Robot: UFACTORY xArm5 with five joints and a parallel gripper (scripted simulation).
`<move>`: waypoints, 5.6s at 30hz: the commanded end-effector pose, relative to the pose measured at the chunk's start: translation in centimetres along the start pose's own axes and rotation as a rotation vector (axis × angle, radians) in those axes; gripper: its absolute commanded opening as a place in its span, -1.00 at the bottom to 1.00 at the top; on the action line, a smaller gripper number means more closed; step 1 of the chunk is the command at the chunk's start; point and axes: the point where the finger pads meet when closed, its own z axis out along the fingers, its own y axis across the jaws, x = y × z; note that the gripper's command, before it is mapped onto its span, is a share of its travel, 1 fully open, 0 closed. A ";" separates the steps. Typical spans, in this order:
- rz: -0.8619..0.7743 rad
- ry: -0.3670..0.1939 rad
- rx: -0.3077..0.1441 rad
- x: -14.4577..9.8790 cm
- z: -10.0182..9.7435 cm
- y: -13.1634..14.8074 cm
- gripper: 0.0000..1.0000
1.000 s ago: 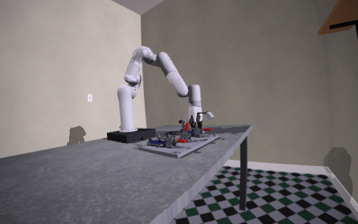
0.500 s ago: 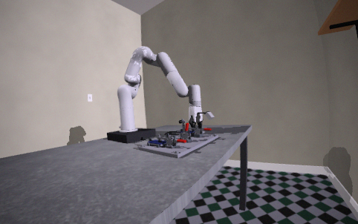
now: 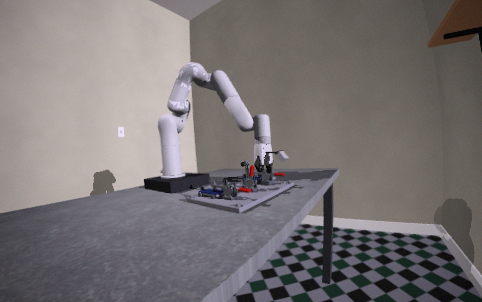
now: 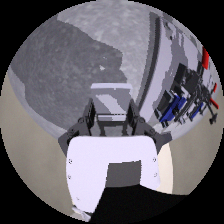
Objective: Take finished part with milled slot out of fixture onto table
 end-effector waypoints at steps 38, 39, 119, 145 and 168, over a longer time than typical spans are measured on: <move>0.000 0.003 0.002 0.1 0.5 -0.1 0.89; 0.000 0.003 0.002 0.1 0.5 -0.1 0.89; 0.000 0.003 0.002 0.1 -9.5 -0.1 0.89; 0.000 0.003 0.002 0.1 -10.1 -0.1 0.89; 0.000 0.003 0.002 0.1 -16.8 0.0 0.89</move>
